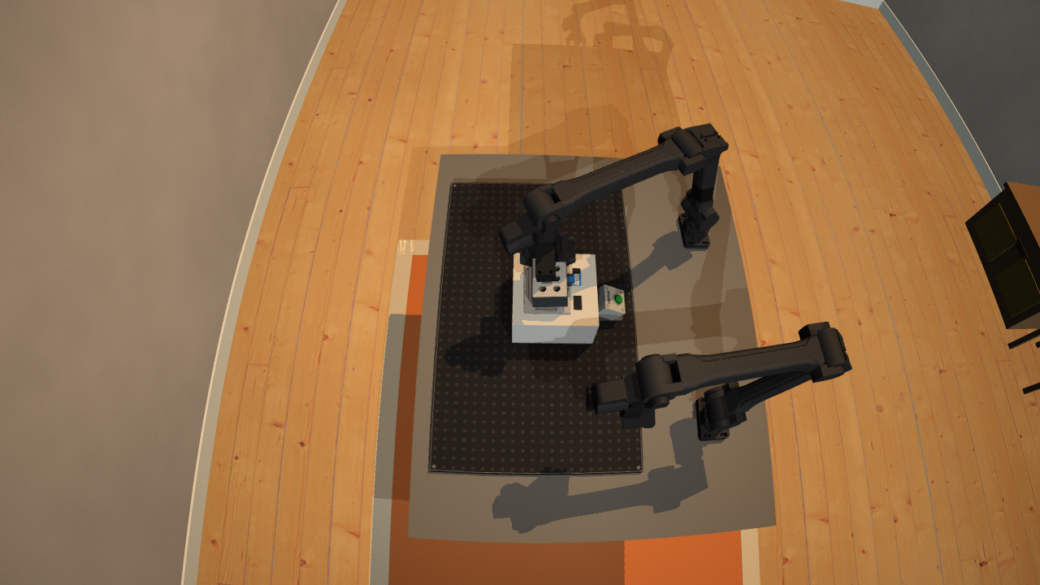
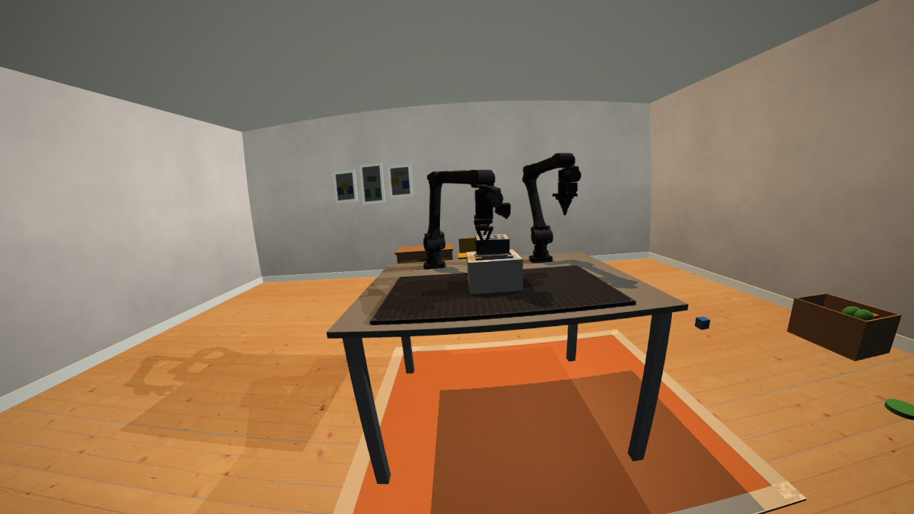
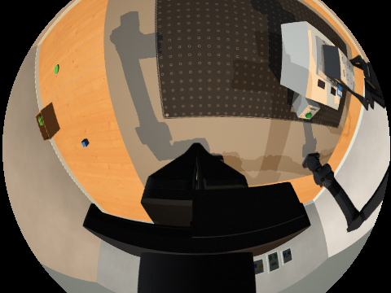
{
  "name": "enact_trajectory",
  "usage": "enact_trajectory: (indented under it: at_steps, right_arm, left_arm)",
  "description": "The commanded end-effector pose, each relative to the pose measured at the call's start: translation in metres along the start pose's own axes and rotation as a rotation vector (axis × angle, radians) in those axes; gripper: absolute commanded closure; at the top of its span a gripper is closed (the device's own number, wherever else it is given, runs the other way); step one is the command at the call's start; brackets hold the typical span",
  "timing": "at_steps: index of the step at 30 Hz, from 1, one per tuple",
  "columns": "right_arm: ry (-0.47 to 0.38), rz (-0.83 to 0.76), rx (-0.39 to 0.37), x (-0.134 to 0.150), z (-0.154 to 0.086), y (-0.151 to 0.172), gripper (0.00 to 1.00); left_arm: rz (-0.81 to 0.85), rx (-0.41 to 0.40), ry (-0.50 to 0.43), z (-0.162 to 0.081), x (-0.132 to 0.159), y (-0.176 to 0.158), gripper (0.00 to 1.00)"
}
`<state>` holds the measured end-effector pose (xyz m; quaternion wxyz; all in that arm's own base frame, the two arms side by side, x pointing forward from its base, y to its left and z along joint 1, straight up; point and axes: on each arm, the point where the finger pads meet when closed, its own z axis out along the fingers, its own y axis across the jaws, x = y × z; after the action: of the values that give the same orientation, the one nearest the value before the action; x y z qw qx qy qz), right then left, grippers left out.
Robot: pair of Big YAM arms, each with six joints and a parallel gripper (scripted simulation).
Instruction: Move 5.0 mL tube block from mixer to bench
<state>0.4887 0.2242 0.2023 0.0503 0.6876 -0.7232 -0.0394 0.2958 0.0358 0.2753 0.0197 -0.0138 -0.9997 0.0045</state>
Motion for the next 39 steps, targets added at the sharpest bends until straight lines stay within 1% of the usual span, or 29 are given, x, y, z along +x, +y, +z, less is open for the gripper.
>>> enact_trajectory:
  at_steps: [1, 5, 11, 17, 34, 39]
  right_arm:
    - [-0.085, 0.012, 0.141, -0.007, -0.07, -0.018, 1.0]
    - [-0.082, 0.012, 0.137, -0.007, -0.067, -0.019, 1.0]
    - [-0.077, -0.004, 0.129, -0.014, -0.067, -0.013, 1.0]
    - [-0.071, -0.008, 0.119, -0.015, -0.067, -0.009, 1.0]
    - [-0.072, -0.007, 0.123, -0.014, -0.068, -0.009, 1.0]
    - [-0.089, -0.009, 0.159, -0.015, -0.079, -0.01, 1.0]
  left_arm:
    - [0.0, -0.005, -0.017, -0.004, -0.002, -0.002, 1.0]
    - [0.0, -0.005, -0.016, -0.004, -0.002, -0.002, 1.0]
    - [0.0, -0.004, -0.015, -0.004, -0.002, -0.002, 1.0]
    - [0.0, -0.004, -0.014, -0.004, -0.002, -0.002, 1.0]
    - [0.0, -0.003, -0.011, -0.004, -0.001, -0.002, 1.0]
    - [0.0, -0.003, -0.011, -0.003, -0.001, -0.002, 1.0]
